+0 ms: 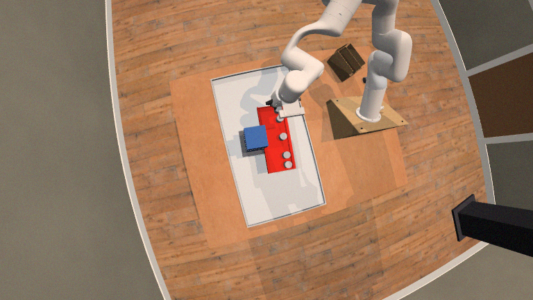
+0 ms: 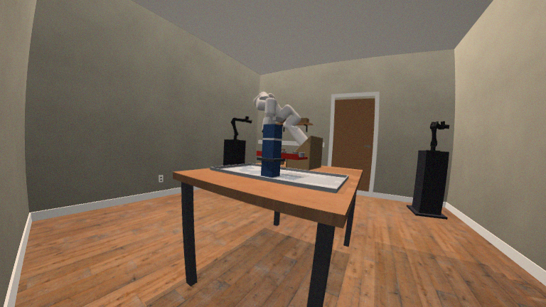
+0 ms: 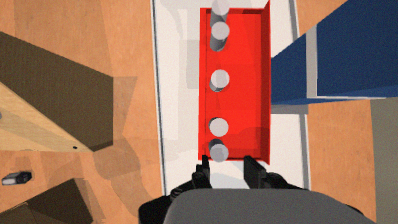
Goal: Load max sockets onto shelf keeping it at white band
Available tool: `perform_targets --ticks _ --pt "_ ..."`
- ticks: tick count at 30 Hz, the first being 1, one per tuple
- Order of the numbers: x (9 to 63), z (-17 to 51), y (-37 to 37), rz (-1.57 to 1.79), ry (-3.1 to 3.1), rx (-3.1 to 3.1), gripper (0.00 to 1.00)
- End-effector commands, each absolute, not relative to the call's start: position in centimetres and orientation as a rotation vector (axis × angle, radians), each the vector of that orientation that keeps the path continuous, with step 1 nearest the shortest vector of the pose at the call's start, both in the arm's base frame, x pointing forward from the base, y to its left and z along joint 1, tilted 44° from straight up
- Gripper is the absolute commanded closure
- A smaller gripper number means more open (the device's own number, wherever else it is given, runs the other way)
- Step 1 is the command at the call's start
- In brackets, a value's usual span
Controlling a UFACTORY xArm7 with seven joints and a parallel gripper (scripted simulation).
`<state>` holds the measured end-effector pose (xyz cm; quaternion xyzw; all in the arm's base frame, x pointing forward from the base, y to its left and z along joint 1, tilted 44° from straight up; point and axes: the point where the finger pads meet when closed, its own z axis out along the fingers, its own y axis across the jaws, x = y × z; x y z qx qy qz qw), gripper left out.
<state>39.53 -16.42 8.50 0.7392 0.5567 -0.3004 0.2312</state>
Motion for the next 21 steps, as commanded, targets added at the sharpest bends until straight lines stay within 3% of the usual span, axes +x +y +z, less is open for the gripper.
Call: perform_targets --ticks 1,21 --pt "39.7 8.58 -16.27 -0.821 1.532 2.03 0.48" --pt "39.85 9.16 -15.72 -0.821 1.532 2.03 0.48"
